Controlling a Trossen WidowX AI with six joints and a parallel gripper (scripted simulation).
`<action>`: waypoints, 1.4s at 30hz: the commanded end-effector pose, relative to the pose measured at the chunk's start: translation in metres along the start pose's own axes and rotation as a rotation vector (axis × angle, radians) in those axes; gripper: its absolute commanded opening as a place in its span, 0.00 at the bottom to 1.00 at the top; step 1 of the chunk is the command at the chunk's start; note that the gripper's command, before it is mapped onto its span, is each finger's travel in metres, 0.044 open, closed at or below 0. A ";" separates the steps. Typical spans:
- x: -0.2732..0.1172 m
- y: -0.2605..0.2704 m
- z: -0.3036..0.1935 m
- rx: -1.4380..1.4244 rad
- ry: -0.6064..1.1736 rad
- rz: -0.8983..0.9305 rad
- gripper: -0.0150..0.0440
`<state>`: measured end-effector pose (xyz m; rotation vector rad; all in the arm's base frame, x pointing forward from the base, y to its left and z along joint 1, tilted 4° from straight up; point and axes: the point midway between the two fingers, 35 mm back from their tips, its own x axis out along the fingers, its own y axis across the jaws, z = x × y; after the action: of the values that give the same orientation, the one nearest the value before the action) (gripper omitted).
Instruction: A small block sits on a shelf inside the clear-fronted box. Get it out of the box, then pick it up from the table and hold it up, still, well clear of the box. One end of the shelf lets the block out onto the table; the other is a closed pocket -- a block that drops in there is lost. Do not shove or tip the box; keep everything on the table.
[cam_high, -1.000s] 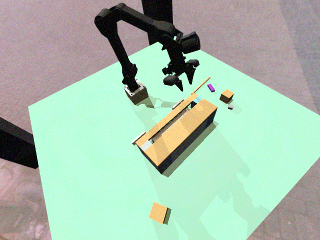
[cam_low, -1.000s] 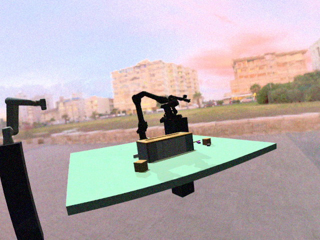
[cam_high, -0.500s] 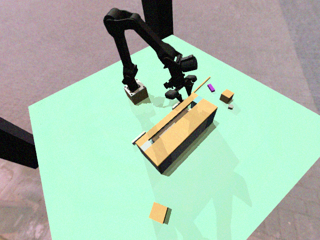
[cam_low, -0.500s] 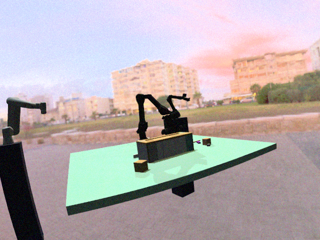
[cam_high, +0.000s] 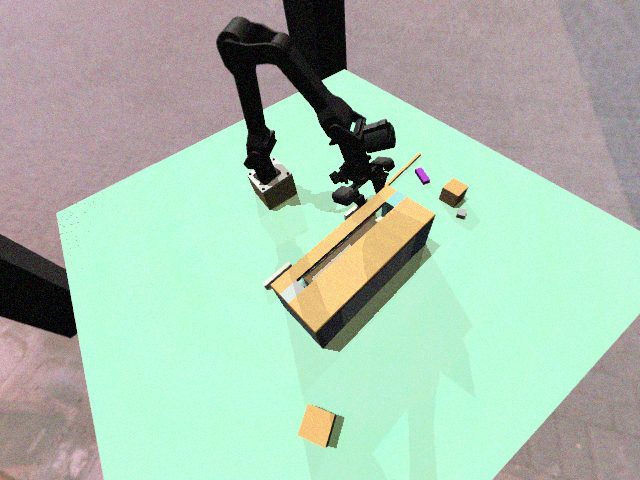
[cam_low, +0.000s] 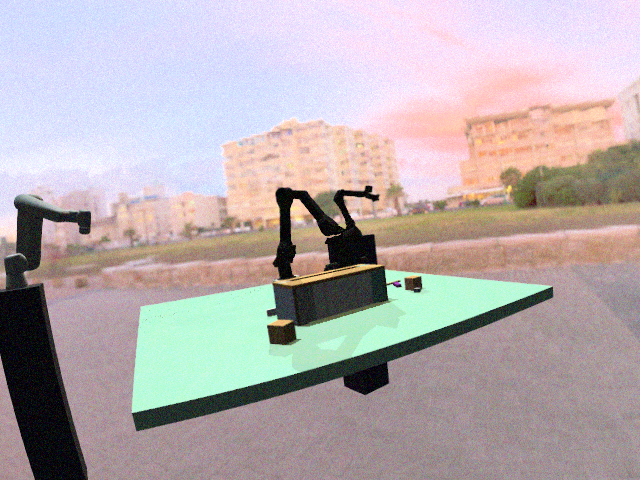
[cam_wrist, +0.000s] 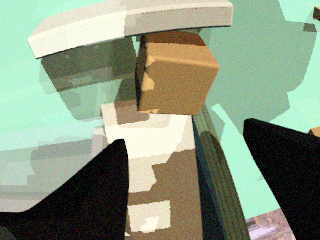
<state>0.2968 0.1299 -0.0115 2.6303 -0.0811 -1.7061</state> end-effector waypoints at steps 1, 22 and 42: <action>0.007 0.002 0.005 -0.008 -0.007 0.006 0.74; 0.035 0.003 0.017 -0.008 -0.007 0.007 0.74; -0.009 0.001 -0.005 -0.003 -0.004 0.007 0.25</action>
<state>0.2972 0.1279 -0.0164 2.6123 -0.0872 -1.7125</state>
